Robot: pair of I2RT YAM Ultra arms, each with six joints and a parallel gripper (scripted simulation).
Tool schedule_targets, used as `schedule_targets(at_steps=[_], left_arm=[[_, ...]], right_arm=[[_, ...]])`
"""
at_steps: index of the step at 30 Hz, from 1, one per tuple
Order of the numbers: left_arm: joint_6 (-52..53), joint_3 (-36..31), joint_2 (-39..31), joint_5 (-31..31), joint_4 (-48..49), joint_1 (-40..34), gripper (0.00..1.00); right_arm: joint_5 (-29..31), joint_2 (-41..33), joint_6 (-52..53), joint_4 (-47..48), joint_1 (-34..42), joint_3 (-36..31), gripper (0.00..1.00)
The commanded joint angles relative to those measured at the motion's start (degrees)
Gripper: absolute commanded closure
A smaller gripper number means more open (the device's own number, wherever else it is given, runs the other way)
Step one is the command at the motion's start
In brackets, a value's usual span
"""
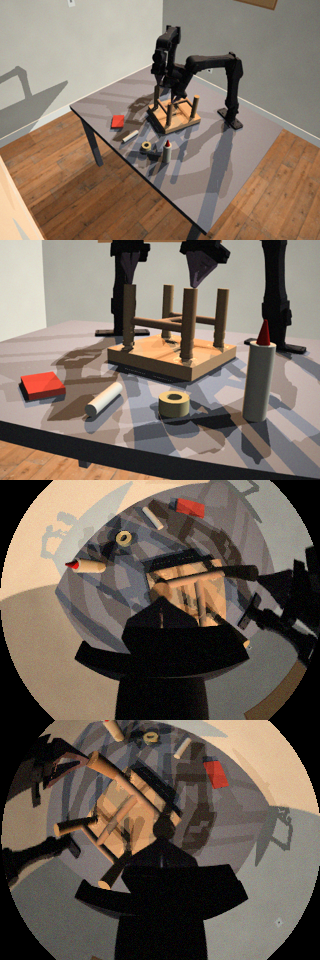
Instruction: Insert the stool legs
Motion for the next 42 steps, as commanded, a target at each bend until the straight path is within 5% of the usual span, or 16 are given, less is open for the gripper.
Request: schedule_targets(at_steps=[1,6,24,35,38,42], left_arm=[[-0.01,-2.56,2.56,0.36,-5.93,-0.01,1.00],[0.21,1.35,-1.77,0.29,-0.10,0.06,1.00],[0.03,-1.69,1.49,0.04,-2.22,-0.01,1.00],[0.00,-2.50,3.47,0.34,-6.95,0.00,1.00],[0.19,1.43,-1.70,-0.27,-0.08,-0.04,1.00],[0.03,-2.82,1.48,0.05,-1.22,-0.01,1.00]], right_arm=[[-0.07,2.49,0.15,-4.03,0.11,-2.36,1.00],[0.11,-0.91,-0.12,-1.47,-0.40,0.52,1.00],[0.16,-0.60,-0.13,-1.20,-0.47,0.59,1.00],[-0.01,2.28,-0.01,-1.24,-0.04,-5.14,1.00],[0.15,-0.43,-0.13,-2.04,-0.48,-2.38,1.00],[0.14,1.33,-0.14,-2.69,-0.49,-1.33,1.00]])
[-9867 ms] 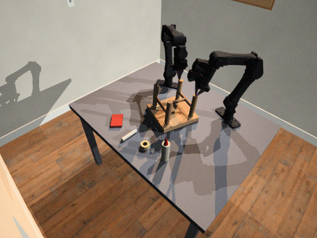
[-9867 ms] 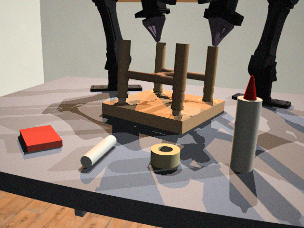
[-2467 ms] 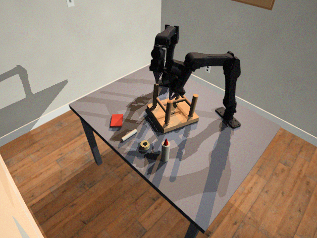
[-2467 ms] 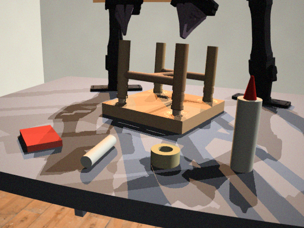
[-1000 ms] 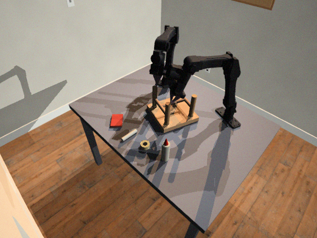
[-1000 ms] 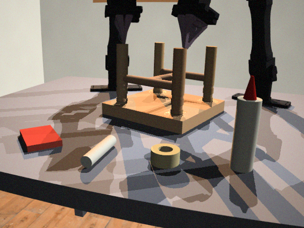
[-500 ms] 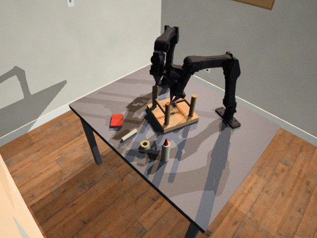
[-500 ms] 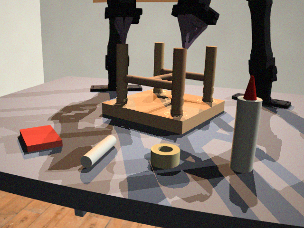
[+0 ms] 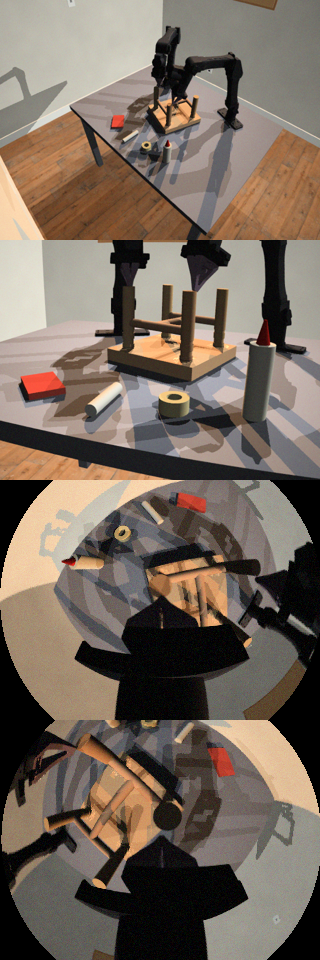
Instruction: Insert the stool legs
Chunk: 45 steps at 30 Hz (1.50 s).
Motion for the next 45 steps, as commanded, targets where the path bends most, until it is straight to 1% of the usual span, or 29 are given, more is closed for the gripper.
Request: schedule_targets(at_steps=[1,2,3,6,9,10,11,13,14,18,19,25,26,27,28,30,31,32,35,37,38,40,41,44,45], left_arm=[[0.03,-1.73,1.38,0.11,-1.61,-0.01,1.00],[0.03,-1.91,1.53,0.14,-1.92,-0.01,1.00],[0.03,-1.97,1.71,0.17,-2.41,-0.01,1.00],[0.02,-2.29,2.20,0.26,-3.57,-0.01,1.00],[0.01,-2.53,2.69,0.34,-4.80,-0.01,1.00],[0.21,1.89,1.42,-0.30,1.26,-0.02,1.00],[0.21,0.18,1.45,-0.25,1.21,-0.02,1.00],[0.21,0.18,1.45,-0.25,1.21,-0.02,1.00],[0.03,-0.37,0.81,-0.02,-1.03,-0.01,1.00],[0.03,-1.36,1.88,0.12,-2.45,-0.01,1.00],[0.03,-1.44,2.07,0.15,-2.86,-0.01,1.00],[0.01,-1.94,3.16,0.33,-5.11,-0.01,1.00],[0.21,-0.17,-1.00,-0.27,0.89,0.00,1.00],[0.22,-0.21,0.35,-0.27,-0.07,0.00,1.00],[0.21,2.19,1.22,-0.28,-1.06,-0.02,1.00],[0.21,2.19,1.22,-0.28,-1.06,-0.02,1.00],[0.14,2.18,-1.21,-0.20,-2.24,-0.03,1.00],[0.16,2.68,-2.04,-0.32,-2.52,-0.09,1.00],[0.14,3.33,-2.05,-0.34,-3.37,-0.17,1.00],[0.14,4.03,1.09,-0.33,-3.34,-0.18,1.00],[0.14,4.27,1.08,-0.33,-3.34,-0.19,1.00],[0.12,4.52,0.01,-0.33,-3.63,-0.21,1.00],[0.11,4.14,-1.90,-0.34,-1.20,-0.22,1.00],[0.13,4.30,-1.14,-0.33,-2.13,-0.22,1.00],[0.11,5.04,-1.99,-0.34,-3.87,-0.27,1.00]], right_arm=[[-0.04,0.21,-0.14,-0.57,-0.49,1.51,1.00],[-0.04,0.21,-0.14,-0.57,-0.49,1.55,1.00],[-0.03,0.93,-0.01,-1.14,-0.04,-0.58,1.00],[-0.11,1.22,-0.01,-1.33,-0.04,-1.33,1.00],[-0.18,1.33,-0.01,1.22,-0.04,-4.15,1.00],[-0.04,0.43,-0.14,0.21,-0.49,-1.32,1.00],[-0.03,-0.66,-0.14,0.54,-0.48,-0.69,1.00],[-0.03,-0.66,-0.14,0.54,-0.48,-0.69,1.00],[-0.02,-0.23,-0.07,0.82,-0.17,-0.41,1.00],[-0.02,-1.01,-0.13,0.45,-0.48,-0.30,1.00],[-0.03,1.25,-0.01,-0.95,-0.04,-2.44,1.00],[-0.19,1.89,-0.01,1.25,-0.04,-5.62,1.00],[-0.03,-0.19,-0.14,0.61,-0.49,-3.21,1.00],[-0.02,-0.87,-0.13,1.16,-0.48,-2.59,1.00],[-0.01,-1.12,-0.13,1.15,-0.48,-2.07,1.00],[-0.01,-1.12,-0.13,1.15,-0.48,-2.07,1.00],[-0.03,1.07,-0.07,0.14,-0.17,-3.06,1.00],[-0.05,1.72,-0.14,-0.26,-0.50,-2.71,1.00],[-0.03,-0.41,-0.13,0.02,-0.48,-2.67,1.00],[-0.03,-0.05,-0.14,0.03,-0.49,-2.67,1.00],[-0.03,0.02,-0.14,0.08,-0.49,-2.66,1.00],[-0.03,0.01,-0.14,0.08,-0.49,-2.66,1.00],[-0.03,0.01,-0.14,0.07,-0.49,-2.66,1.00],[-0.03,0.01,-0.14,0.08,-0.49,-2.66,1.00],[-0.03,0.01,-0.14,0.08,-0.49,-2.66,1.00]])
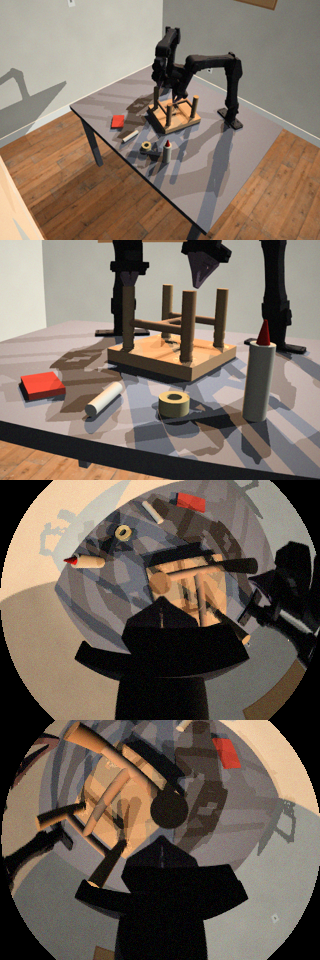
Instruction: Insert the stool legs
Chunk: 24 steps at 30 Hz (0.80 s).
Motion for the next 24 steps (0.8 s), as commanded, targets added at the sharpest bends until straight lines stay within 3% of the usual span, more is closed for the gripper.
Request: schedule_targets(at_steps=[1,11,15,24], left_arm=[[0.11,2.48,-2.43,-0.34,-1.18,-0.27,1.00],[-0.34,11.60,-0.71,-0.37,-11.50,-0.29,1.00],[-0.20,7.27,-2.30,-0.27,-6.17,-0.28,1.00],[-0.19,10.18,-1.22,-0.26,-6.76,-0.26,1.00]], right_arm=[[-0.03,-0.60,-0.14,-0.23,-0.49,0.90,1.00],[-0.03,-0.60,-0.14,-0.23,-0.49,0.90,1.00],[-0.03,-0.60,-0.14,-0.23,-0.49,0.90,1.00],[-0.03,-0.60,-0.14,-0.23,-0.49,0.90,1.00]])
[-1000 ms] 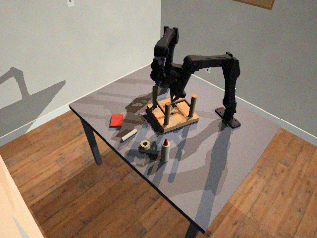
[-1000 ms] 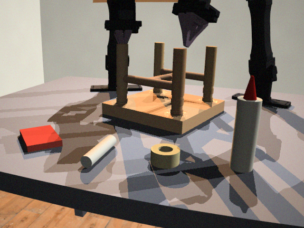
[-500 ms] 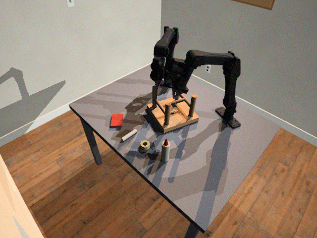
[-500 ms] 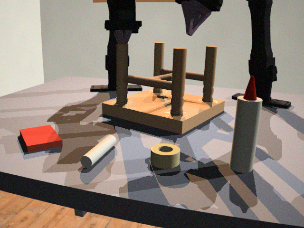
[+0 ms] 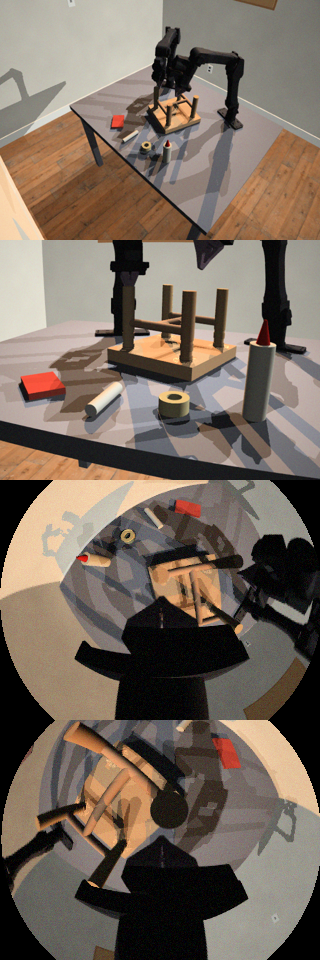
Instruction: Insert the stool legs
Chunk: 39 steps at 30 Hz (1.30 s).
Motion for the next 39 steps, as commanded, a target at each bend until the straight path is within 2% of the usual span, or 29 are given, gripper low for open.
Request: schedule_targets(at_steps=[1,8,13,14,23,24,26,34,35,39], left_arm=[[-0.17,1.97,0.02,-0.22,0.89,-0.20,1.00],[-0.17,1.96,-0.09,-0.22,0.89,-0.19,1.00],[-0.17,1.96,-0.09,-0.22,0.89,-0.19,1.00],[-0.17,1.96,-0.09,-0.22,0.89,-0.19,1.00],[-0.17,1.96,-0.09,-0.22,0.89,-0.19,1.00],[-0.17,1.96,-0.09,-0.22,0.89,-0.19,1.00],[-0.17,1.96,-0.09,-0.22,0.89,-0.19,1.00],[-0.17,1.96,-0.09,-0.22,0.89,-0.19,1.00],[0.27,1.84,-2.85,0.83,-0.75,-1.54,1.00],[0.40,1.90,-3.69,0.95,-1.91,-4.22,1.00]], right_arm=[[-0.03,-0.60,-0.14,-0.23,-0.49,0.88,1.00],[-0.01,-1.09,0.06,-3.55,-0.26,3.39,1.00],[-0.01,-0.48,-0.01,-2.67,-0.10,2.75,1.00],[0.01,-1.84,0.22,-6.18,-0.11,5.13,1.00],[0.15,1.08,0.55,-14.66,0.69,13.94,1.00],[0.08,-0.34,0.54,-11.48,-0.02,12.34,1.00],[0.09,-0.27,0.52,-11.66,-0.16,10.41,1.00],[0.08,-0.15,0.39,-11.74,-0.32,10.77,1.00],[0.09,1.44,0.38,-11.06,-0.72,13.09,1.00],[-0.31,1.99,0.36,-12.21,-0.07,14.33,1.00]])
